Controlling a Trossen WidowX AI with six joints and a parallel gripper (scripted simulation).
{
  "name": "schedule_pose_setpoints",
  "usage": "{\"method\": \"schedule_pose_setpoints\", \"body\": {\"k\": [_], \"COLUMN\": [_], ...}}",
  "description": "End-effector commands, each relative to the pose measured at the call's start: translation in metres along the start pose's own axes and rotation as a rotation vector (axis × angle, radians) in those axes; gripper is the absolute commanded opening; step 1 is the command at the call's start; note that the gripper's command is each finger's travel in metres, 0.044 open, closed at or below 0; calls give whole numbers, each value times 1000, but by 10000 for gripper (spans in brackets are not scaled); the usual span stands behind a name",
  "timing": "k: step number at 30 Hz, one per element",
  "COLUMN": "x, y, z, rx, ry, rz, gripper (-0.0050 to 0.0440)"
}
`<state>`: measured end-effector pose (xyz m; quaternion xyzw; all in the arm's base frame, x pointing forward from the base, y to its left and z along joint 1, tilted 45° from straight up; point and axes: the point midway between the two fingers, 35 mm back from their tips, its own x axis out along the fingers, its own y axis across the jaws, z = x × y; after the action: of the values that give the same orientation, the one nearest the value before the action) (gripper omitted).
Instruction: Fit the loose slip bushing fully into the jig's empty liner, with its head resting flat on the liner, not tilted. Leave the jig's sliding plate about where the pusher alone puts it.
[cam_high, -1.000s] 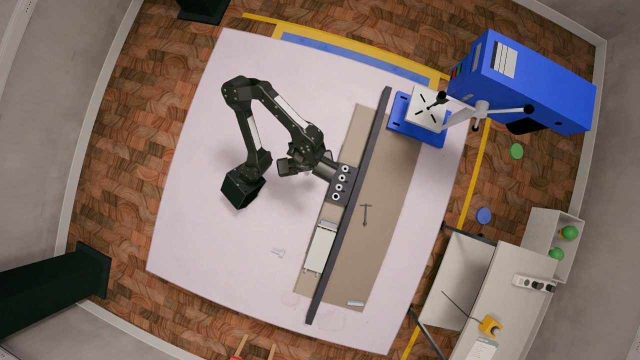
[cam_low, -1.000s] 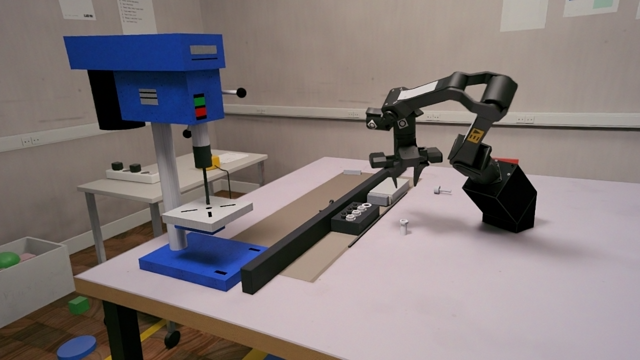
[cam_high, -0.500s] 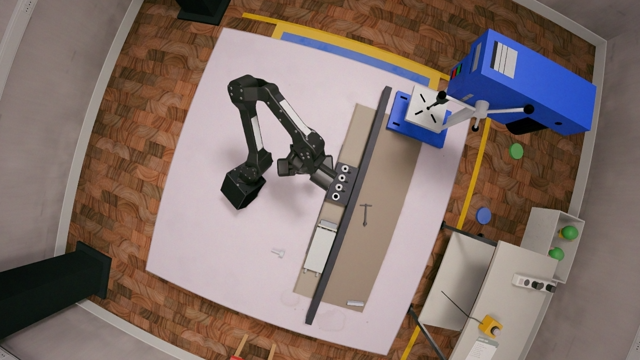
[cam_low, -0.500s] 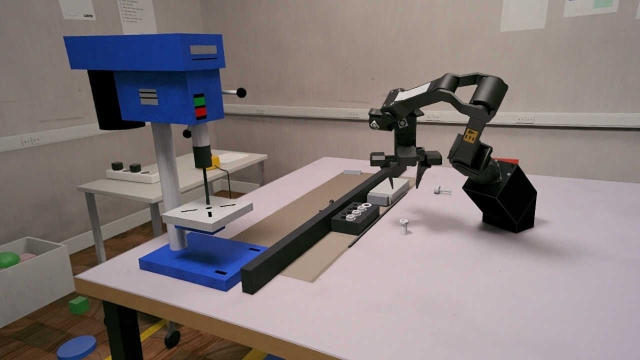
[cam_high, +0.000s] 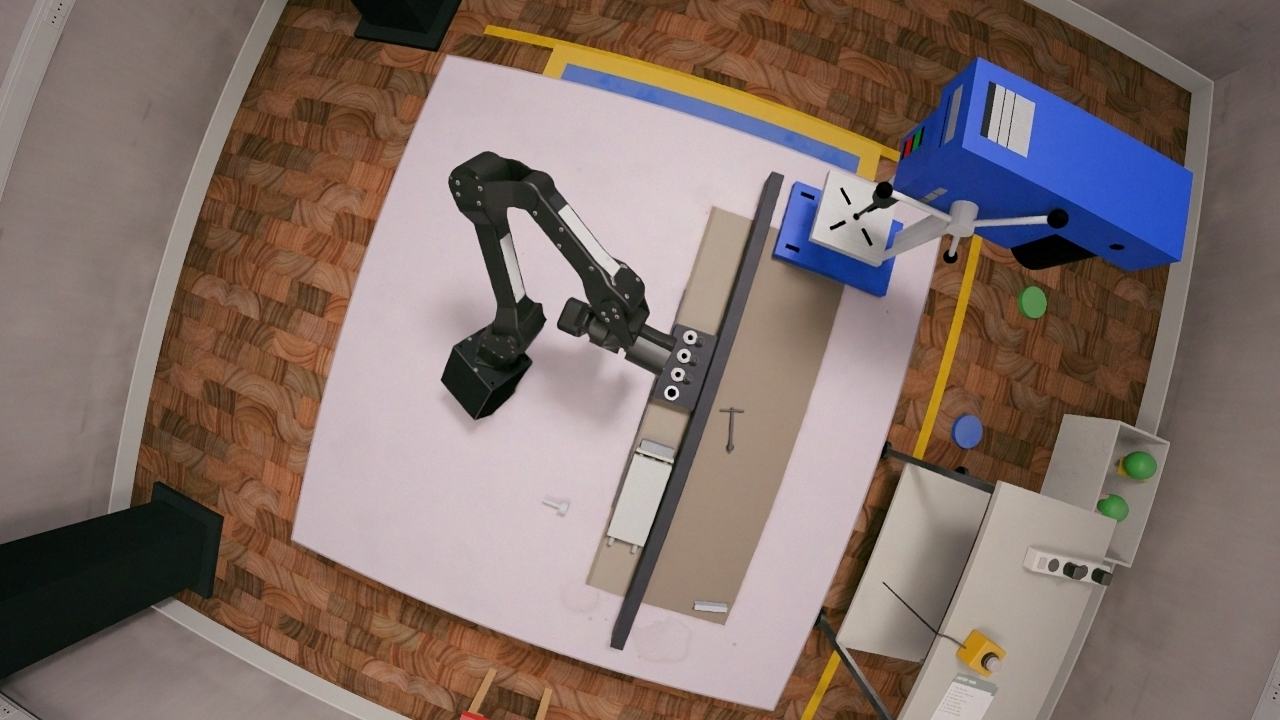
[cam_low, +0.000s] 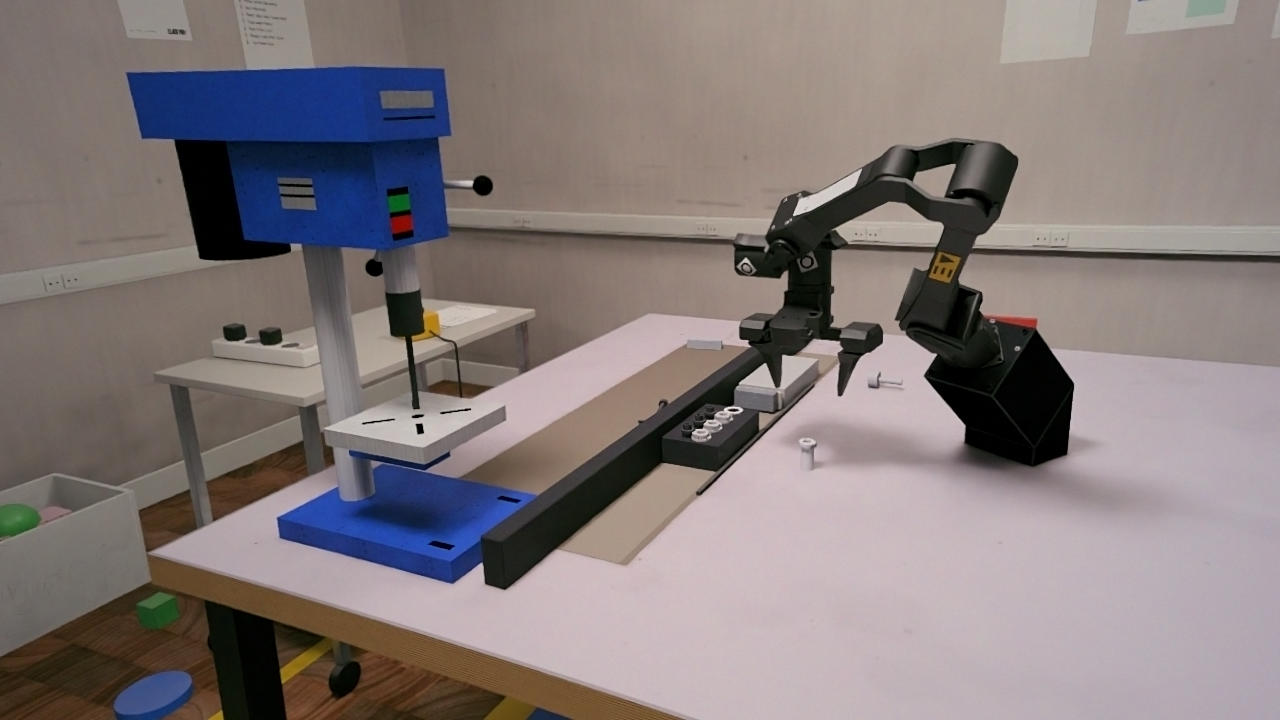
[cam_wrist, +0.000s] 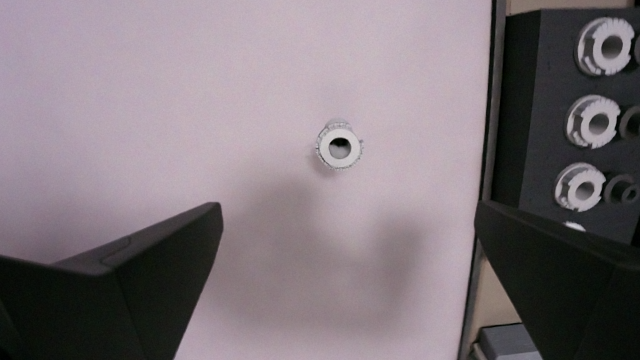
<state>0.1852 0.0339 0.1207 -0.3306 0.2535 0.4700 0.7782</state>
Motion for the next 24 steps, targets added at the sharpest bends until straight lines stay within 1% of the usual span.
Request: {"method": "schedule_pose_setpoints", "body": {"k": [1,2,16,18,19,24], "x": [4,5,25,25,26,32], "y": [0,0,0,0,1,1], "z": [0,0,1,1,2,3], "rx": [88,178,630,630,720,878], "ry": [18,17,6,6,4,-3], "rz": [-11,-12,-19,-19,-19,-20], "gripper": [440,440,440,440,440,440]}}
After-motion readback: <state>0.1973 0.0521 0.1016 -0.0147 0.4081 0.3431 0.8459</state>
